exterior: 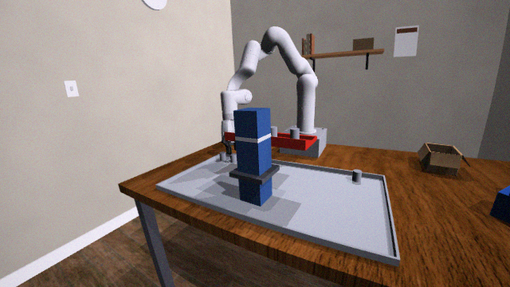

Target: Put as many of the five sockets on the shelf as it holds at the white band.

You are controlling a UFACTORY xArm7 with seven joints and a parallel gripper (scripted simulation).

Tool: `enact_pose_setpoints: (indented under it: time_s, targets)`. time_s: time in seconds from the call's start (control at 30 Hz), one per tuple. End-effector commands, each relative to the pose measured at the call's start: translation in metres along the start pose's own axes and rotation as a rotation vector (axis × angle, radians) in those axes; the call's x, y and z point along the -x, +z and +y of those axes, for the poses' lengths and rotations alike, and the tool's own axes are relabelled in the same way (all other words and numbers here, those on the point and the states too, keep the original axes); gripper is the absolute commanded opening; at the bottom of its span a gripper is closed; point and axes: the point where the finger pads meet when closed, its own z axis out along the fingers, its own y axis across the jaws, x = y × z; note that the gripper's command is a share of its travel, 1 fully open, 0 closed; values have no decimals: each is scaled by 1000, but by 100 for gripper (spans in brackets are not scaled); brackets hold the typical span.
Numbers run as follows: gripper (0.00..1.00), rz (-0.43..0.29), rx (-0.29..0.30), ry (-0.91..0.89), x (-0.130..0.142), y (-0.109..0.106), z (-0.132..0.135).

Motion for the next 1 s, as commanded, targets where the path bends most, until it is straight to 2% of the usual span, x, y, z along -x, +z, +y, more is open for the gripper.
enact_pose_setpoints:
  time_s: [0.0,0.37,0.6,0.97]
  targets:
    - [61,-4,3,0,1,7,2]
    - [61,-4,3,0,1,11,2]
    - [61,-4,3,0,2,26,2]
    - [61,-4,3,0,2,28,2]
